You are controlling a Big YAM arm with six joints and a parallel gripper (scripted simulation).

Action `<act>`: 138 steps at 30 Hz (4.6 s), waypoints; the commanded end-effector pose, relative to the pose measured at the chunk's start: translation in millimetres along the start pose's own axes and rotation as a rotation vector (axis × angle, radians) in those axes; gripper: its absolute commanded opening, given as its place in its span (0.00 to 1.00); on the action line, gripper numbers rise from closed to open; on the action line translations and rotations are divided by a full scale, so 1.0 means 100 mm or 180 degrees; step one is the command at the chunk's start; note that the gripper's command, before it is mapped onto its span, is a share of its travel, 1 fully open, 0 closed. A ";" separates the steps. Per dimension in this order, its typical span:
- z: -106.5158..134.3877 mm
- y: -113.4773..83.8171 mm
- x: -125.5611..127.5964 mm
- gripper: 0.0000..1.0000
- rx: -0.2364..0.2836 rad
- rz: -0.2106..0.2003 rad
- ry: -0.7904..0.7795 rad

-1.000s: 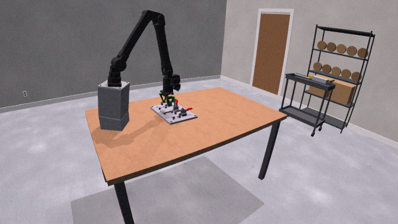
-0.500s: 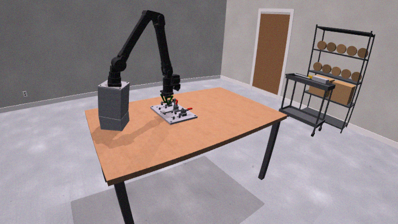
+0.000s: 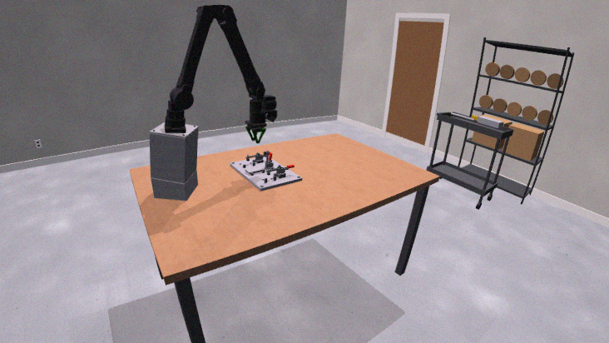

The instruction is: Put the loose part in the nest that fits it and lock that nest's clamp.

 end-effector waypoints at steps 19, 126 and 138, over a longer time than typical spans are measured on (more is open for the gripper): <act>-0.24 -0.37 0.07 0.45 -0.0002 0.0004 0.0039; -0.98 0.77 0.16 0.45 -0.0022 -0.0001 0.0014; -0.98 0.77 0.16 0.45 -0.0023 -0.0001 0.0037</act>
Point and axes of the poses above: the point where the finger pads meet when closed, its own y axis out along the fingers, its own x axis across the jaws, z = x × y, the point moved 1 cm from there along -y, back along the fingers, and after that the axes turned 12 degrees about y, right-handed, at the moved point
